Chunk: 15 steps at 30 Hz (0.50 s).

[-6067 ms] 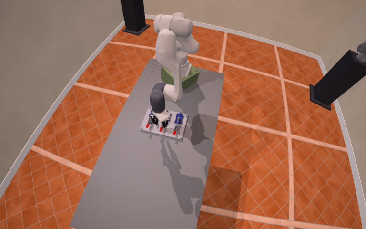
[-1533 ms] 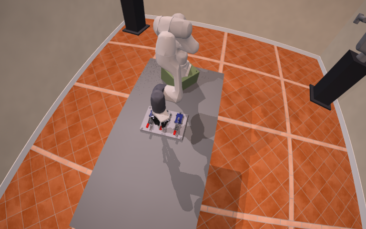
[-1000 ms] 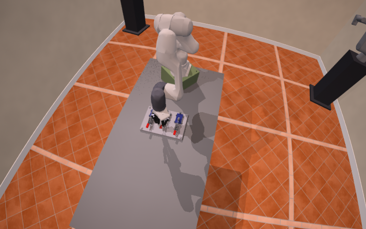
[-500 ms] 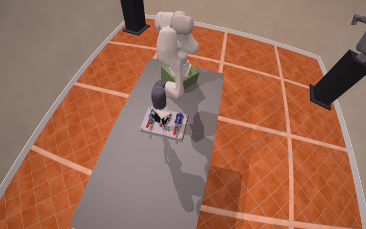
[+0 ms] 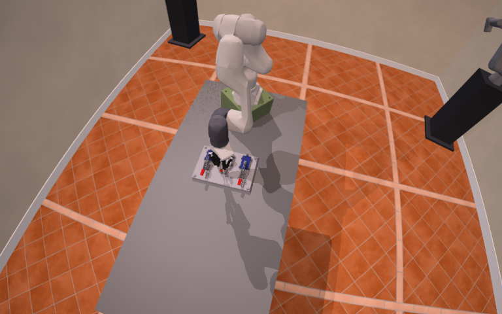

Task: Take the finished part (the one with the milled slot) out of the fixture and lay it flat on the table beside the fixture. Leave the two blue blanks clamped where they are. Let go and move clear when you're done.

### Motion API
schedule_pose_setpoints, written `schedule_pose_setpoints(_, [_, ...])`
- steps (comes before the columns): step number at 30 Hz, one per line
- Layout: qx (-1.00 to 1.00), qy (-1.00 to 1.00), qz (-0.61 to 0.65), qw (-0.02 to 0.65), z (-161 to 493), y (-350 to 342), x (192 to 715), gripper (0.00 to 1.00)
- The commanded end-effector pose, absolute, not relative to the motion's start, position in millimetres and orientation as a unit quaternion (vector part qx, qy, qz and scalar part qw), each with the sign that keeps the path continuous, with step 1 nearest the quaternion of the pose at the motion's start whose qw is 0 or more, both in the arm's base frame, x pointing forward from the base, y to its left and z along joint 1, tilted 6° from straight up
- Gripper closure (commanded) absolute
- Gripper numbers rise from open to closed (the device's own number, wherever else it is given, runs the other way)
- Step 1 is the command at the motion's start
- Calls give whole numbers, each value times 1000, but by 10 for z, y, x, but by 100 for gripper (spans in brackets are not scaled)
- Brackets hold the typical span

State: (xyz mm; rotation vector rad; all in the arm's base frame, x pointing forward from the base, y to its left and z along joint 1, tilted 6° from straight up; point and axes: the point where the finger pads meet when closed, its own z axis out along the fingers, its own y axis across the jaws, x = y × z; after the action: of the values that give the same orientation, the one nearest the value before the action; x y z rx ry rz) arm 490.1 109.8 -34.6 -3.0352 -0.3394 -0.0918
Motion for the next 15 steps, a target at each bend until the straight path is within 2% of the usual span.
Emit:
schedule_pose_setpoints(1, [-992, -112, -25, 43, -347, 1081, 4838, 100])
schedule_pose_setpoints(15, [-992, -112, -25, 43, -346, 1066, 4770, 100])
